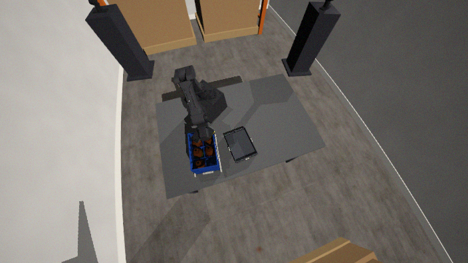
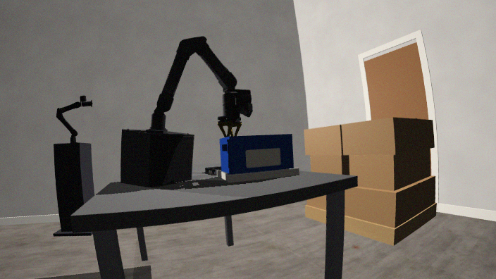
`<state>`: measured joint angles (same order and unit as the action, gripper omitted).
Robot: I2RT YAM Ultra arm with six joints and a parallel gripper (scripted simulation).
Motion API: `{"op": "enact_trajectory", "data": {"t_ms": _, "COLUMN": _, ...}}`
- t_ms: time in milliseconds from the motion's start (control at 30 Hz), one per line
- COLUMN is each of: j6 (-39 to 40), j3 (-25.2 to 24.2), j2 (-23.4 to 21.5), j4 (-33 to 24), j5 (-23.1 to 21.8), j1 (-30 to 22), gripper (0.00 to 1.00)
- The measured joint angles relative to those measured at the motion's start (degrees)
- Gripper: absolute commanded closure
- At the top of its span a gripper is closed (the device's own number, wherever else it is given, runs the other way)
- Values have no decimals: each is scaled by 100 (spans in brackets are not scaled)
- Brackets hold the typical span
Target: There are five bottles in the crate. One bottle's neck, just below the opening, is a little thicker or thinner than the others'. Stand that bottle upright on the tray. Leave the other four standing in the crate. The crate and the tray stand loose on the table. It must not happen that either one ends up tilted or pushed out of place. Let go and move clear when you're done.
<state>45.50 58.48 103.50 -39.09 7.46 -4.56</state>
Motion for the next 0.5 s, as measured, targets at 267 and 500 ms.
{"op": "enact_trajectory", "data": {"t_ms": 267, "j6": 59, "j3": 291, "j2": -341, "j4": -522, "j5": 0, "j1": -63, "gripper": 39}}
{"op": "enact_trajectory", "data": {"t_ms": 500, "j6": 98, "j3": 455, "j2": -472, "j4": -881, "j5": 0, "j1": -96, "gripper": 39}}
